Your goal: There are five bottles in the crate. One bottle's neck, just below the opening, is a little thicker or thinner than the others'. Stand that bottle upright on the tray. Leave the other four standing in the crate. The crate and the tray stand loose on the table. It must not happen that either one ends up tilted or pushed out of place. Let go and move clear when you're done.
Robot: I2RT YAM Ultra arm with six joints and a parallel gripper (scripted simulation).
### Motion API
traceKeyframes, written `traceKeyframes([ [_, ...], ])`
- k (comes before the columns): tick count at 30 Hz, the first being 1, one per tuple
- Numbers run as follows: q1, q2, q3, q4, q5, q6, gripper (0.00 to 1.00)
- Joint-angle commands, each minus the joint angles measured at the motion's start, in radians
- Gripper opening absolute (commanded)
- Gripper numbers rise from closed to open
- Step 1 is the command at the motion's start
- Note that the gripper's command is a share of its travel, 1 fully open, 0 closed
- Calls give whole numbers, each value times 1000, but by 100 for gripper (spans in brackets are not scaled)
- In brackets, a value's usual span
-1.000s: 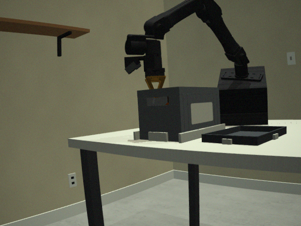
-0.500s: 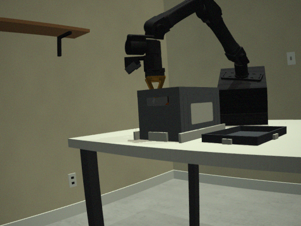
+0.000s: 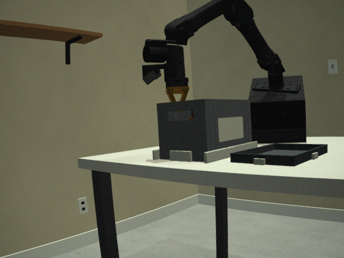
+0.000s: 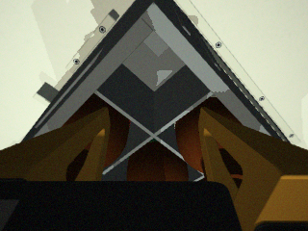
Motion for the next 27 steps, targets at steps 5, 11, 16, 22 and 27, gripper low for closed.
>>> traceKeyframes([
  [5, -7, -4, -3, 19, 12, 6, 61],
  [11, -7, -4, -3, 19, 12, 6, 61],
  [16, -7, -4, -3, 19, 12, 6, 0],
  [22, -7, -4, -3, 19, 12, 6, 0],
  [27, -7, -4, -3, 19, 12, 6, 0],
])
